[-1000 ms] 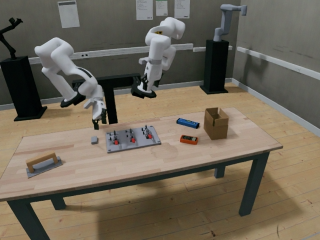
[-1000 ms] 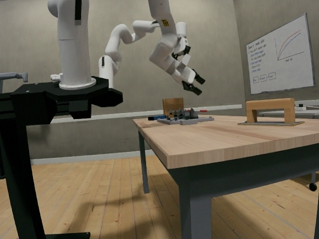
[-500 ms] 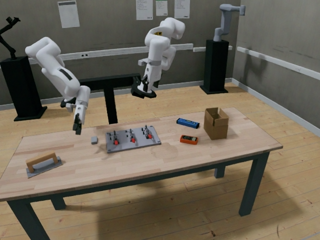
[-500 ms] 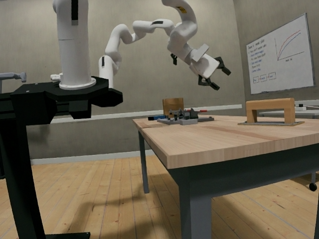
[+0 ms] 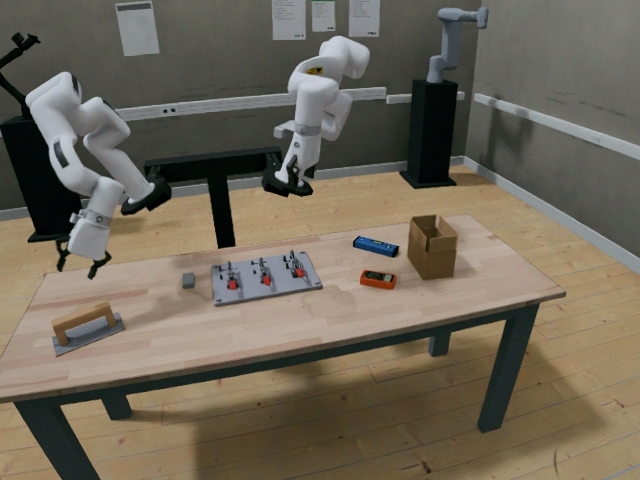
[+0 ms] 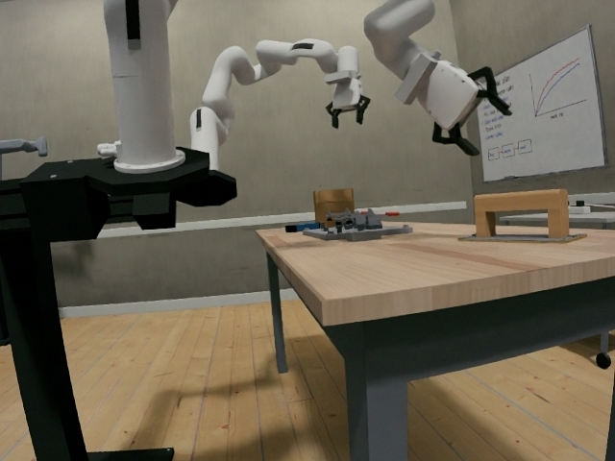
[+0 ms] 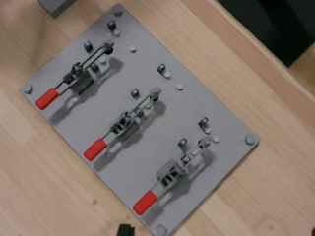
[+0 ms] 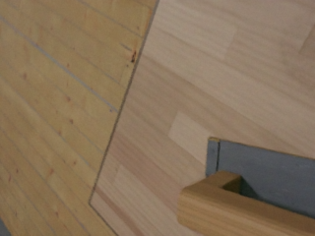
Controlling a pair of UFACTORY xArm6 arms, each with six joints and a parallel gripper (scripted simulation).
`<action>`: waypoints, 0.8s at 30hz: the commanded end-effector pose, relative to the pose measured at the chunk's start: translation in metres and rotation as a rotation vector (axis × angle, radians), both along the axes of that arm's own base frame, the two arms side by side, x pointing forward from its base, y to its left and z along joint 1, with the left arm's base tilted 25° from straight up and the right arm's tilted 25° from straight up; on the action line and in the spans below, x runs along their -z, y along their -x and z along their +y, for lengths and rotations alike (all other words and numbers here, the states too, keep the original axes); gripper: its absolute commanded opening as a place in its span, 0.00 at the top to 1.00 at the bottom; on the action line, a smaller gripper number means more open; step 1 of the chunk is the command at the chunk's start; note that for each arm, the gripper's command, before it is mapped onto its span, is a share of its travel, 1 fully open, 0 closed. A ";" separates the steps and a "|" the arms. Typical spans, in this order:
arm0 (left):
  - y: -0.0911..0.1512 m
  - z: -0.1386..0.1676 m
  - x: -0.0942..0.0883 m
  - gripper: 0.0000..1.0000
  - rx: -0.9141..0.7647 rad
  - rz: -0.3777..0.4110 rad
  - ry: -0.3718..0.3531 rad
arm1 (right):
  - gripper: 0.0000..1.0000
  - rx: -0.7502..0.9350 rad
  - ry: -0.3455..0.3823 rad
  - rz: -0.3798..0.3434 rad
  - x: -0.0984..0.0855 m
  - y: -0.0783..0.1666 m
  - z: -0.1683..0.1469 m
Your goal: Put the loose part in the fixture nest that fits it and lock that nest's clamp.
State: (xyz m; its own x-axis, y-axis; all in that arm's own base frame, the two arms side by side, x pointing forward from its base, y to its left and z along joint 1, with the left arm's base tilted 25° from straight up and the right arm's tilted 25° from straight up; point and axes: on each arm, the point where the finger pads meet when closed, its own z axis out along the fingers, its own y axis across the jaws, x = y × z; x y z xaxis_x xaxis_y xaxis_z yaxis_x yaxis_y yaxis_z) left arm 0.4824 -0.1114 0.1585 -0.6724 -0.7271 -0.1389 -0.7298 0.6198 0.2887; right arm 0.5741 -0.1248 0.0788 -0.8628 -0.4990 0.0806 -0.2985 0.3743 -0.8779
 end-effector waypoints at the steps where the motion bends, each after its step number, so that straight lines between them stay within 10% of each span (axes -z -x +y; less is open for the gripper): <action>1: -0.001 0.000 0.000 0.00 -0.041 -0.025 -0.009 | 0.00 0.212 -0.098 -0.154 -0.027 0.014 -0.046; 16: 0.004 0.007 0.018 0.00 -0.294 -0.128 -0.069 | 0.00 0.845 -0.266 -0.635 -0.097 0.099 -0.180; 24: 0.009 0.012 0.032 0.00 -0.478 -0.207 -0.107 | 0.00 1.286 -0.319 -1.023 -0.138 0.178 -0.246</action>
